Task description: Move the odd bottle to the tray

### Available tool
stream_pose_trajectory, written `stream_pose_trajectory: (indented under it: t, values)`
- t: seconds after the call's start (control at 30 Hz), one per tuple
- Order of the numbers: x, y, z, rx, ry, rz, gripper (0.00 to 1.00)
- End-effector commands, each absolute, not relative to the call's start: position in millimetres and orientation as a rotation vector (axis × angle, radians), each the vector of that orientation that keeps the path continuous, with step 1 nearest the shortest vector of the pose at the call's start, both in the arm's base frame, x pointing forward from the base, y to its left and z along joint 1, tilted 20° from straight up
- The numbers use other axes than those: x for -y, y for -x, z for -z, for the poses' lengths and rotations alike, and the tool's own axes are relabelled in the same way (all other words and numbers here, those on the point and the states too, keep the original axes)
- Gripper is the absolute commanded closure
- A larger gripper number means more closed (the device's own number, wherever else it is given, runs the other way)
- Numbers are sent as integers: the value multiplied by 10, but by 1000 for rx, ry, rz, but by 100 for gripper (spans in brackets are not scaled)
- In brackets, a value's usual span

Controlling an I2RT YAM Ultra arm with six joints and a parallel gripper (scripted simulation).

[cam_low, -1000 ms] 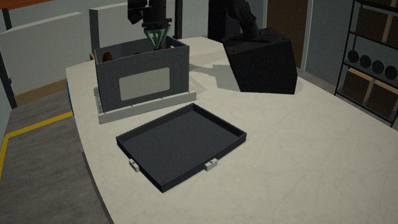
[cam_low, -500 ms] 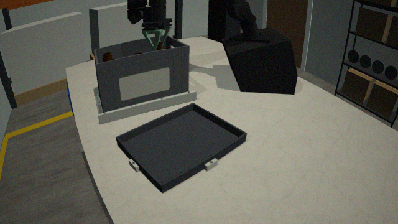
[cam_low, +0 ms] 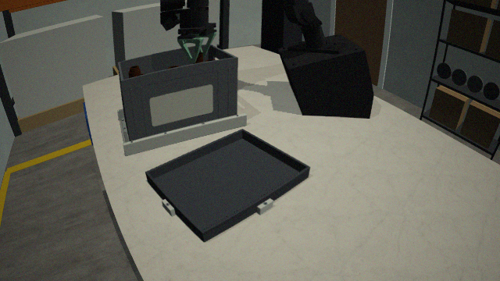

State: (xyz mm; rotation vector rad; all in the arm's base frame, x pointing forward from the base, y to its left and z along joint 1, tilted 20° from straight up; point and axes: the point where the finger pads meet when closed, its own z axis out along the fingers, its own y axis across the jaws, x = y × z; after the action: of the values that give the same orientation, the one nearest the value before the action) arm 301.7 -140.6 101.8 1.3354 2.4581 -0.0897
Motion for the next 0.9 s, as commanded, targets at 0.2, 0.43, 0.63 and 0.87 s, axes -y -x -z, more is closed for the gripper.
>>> stream_pose_trajectory:
  t: [0.2,0.43,0.63,0.87]
  values:
    - [1468,-3105,-1174,-2407,-1316,89,39]
    - [1468,-3105,-1174,-2407,-1316,89,39]
    - [1464,-3097,-1180,-2408,-1316,89,39]
    - [1414,-3052,-1249,-2417,-1315,90,39]
